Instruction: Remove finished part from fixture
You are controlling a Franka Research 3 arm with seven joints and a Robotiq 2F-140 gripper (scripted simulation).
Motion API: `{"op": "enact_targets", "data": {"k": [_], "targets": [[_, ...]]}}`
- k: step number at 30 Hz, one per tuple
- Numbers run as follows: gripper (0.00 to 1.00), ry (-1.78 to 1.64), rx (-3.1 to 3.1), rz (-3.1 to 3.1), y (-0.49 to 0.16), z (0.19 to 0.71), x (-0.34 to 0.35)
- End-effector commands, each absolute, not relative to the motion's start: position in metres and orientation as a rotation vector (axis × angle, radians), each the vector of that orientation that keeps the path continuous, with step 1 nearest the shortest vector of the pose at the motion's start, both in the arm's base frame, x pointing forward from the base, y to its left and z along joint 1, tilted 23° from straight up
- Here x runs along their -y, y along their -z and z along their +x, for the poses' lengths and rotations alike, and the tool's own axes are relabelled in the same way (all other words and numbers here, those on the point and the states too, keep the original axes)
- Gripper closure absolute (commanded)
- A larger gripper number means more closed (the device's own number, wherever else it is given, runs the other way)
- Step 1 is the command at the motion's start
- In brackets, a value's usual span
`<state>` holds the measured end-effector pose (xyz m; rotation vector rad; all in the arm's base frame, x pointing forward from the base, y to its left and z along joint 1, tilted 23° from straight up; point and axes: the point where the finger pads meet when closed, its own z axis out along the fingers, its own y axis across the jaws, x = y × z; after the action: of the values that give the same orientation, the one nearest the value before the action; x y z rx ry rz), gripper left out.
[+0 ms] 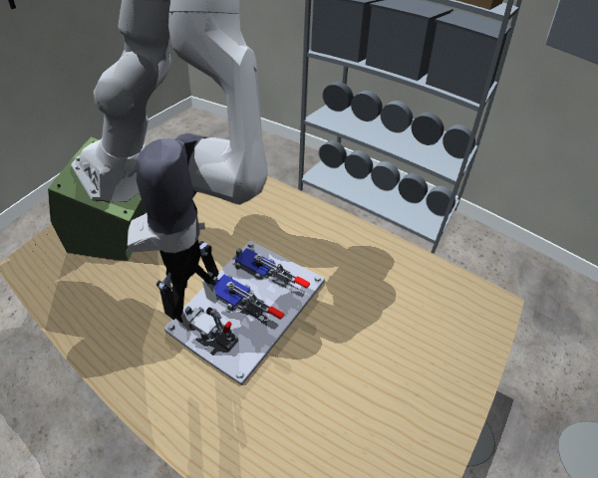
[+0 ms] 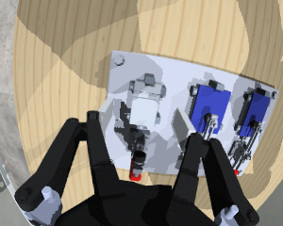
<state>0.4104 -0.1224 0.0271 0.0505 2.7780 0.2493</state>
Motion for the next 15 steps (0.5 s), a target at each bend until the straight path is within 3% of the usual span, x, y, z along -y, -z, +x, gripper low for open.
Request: {"op": "enact_targets", "data": {"k": [1, 15], "targets": [[0.42, -0.251, -2.776, 0.041, -0.0275, 0.4117, 0.1214], [0.42, -0.251, -2.776, 0.041, -0.0279, 0.4125, 0.1207]]}}
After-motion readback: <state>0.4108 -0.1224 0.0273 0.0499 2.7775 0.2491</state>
